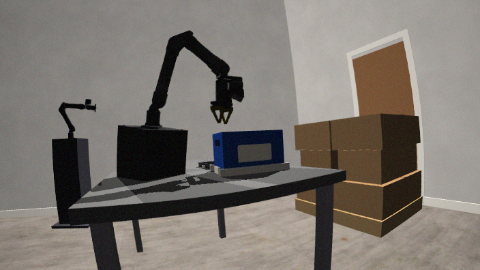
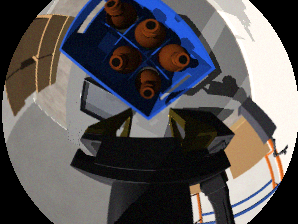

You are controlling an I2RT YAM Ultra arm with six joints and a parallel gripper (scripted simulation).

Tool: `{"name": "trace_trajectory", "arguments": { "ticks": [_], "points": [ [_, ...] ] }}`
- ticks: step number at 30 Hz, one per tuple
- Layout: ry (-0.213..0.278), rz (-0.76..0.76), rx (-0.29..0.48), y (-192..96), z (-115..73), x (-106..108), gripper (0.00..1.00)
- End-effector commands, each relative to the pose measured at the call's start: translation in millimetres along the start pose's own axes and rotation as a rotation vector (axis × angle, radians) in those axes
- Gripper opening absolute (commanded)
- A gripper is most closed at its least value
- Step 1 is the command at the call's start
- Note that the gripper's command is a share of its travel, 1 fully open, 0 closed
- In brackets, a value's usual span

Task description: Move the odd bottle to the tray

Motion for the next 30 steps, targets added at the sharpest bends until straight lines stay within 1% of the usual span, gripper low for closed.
{"name": "trace_trajectory", "arguments": {
  "ticks": [1,5,9,13,16,19,20,23,25,28,30],
  "points": [
    [0.061,0.008,-0.06,9.1,-17.1,7.7,0.61],
    [0.056,0.008,-0.055,8.1,-14.6,6.4,0.61],
    [0.029,0.005,-0.031,1.7,-3.1,-0.4,0.61],
    [0.002,0.001,-0.006,1.1,11.0,-0.6,0.61],
    [0.001,0.004,-0.006,1.8,14.5,-1.1,0.61],
    [0.024,0.004,-0.026,4.7,10.4,2.8,0.61],
    [0.013,0.0,-0.016,3.0,15.7,2.3,0.61],
    [0.02,0.004,-0.022,1.9,13.8,0.2,0.61],
    [0.002,0.002,-0.006,1.3,23.4,-0.3,0.61],
    [0.002,0.003,-0.005,1.4,27.5,-0.2,0.61],
    [0.015,0.001,-0.016,1.5,25.2,0.9,0.61]
  ]
}}
Point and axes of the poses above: the point where the finger pads meet when closed, its own z axis out along the fingers, its own x axis across the jaws, y = z × x, the point moved 8 cm from there along -z, back along the fingers, and after that the axes turned 2 degrees about z, right-handed, at the moved point
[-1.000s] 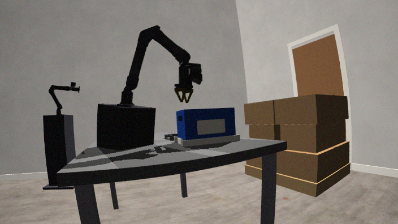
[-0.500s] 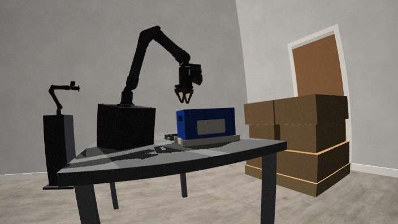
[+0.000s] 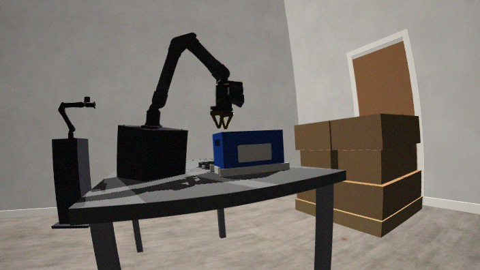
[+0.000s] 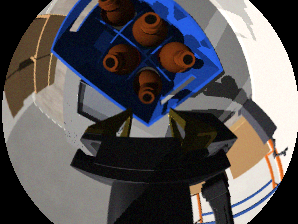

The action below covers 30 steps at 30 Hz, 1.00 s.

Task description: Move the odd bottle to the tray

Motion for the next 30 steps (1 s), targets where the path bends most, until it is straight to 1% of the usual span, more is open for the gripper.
{"name": "trace_trajectory", "arguments": {
  "ticks": [1,4,9,10,12,14,17,21,23,30],
  "points": [
    [0.027,0.003,-0.026,4.5,1.2,2.3,0.61],
    [0.008,0.003,-0.009,2.4,11.6,-0.2,0.61],
    [0.018,0.004,-0.018,3.0,11.1,0.4,0.61],
    [0.031,0.0,-0.029,6.1,8.8,6.8,0.61],
    [0.018,-0.001,-0.017,2.5,14.5,2.9,0.61],
    [0.022,0.001,-0.021,2.3,14.1,1.6,0.61],
    [0.009,0.001,-0.01,1.7,20.7,1.1,0.61],
    [0.022,0.005,-0.022,3.2,17.0,1.2,0.61],
    [0.033,0.007,-0.031,7.4,14.6,5.1,0.61],
    [0.03,0.007,-0.029,7.0,16.0,4.8,0.61]
  ]
}}
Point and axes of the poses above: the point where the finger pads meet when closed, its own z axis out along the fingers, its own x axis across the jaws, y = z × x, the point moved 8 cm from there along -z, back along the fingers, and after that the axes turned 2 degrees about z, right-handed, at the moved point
